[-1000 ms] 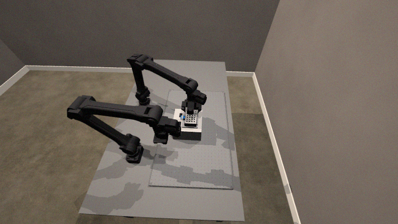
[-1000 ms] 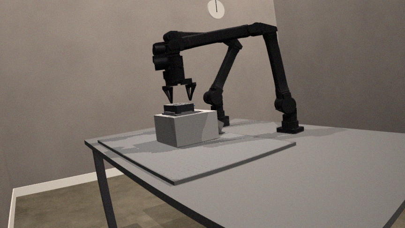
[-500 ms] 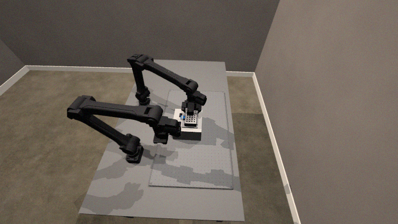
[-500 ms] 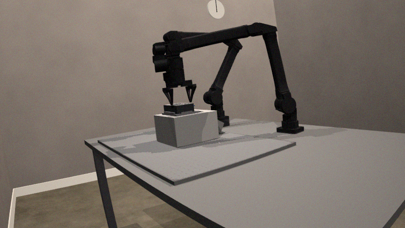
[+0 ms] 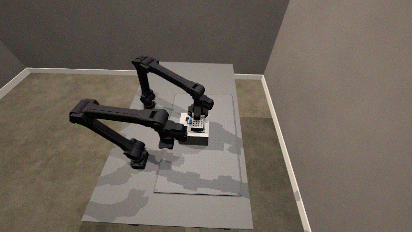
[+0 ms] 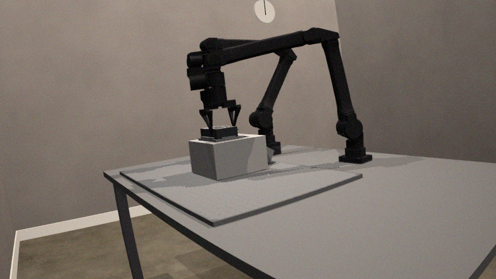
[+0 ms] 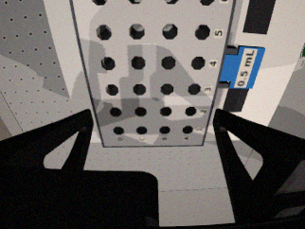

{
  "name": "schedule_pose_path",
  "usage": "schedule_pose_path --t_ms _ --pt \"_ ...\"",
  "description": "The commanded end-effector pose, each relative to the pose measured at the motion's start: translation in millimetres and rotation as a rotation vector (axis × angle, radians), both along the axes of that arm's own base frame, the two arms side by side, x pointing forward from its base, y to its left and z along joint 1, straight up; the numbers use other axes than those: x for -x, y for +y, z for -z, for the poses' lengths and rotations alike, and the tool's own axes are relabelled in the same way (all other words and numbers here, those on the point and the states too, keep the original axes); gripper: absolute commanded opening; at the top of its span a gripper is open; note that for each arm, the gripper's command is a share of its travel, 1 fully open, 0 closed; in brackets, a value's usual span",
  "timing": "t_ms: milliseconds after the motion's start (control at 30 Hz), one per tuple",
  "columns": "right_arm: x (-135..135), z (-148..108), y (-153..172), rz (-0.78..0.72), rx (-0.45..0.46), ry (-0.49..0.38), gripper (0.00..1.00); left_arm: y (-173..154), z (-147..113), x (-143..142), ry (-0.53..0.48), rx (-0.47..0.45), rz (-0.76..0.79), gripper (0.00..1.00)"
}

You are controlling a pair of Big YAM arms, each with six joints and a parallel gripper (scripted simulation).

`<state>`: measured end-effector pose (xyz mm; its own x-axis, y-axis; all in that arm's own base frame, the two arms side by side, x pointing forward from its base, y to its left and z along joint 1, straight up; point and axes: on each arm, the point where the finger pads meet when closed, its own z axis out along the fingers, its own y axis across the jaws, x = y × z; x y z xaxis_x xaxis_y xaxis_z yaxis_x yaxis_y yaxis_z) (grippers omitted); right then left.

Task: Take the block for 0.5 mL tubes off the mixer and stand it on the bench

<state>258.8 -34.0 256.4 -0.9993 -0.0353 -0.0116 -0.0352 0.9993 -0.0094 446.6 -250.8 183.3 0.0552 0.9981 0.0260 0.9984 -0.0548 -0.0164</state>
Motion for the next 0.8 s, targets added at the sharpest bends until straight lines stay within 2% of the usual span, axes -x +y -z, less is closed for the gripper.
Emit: schedule_pose_path --t_ms 0,567,767 --pt "-9.8 -13.1 -1.0 0.0 0.004 -0.053 0.0 -3.5 -2.4 -2.4 -0.021 0.01 0.008 1.0" --pt "-8.9 -12.8 -0.7 0.0 0.003 -0.051 0.0 -3.3 17.8 -3.9 -0.001 -0.001 0.007 1.0" --pt "-8.6 -12.7 -0.6 0.001 0.003 -0.051 0.0 -3.9 3.4 -5.4 -0.02 0.01 0.007 1.0"
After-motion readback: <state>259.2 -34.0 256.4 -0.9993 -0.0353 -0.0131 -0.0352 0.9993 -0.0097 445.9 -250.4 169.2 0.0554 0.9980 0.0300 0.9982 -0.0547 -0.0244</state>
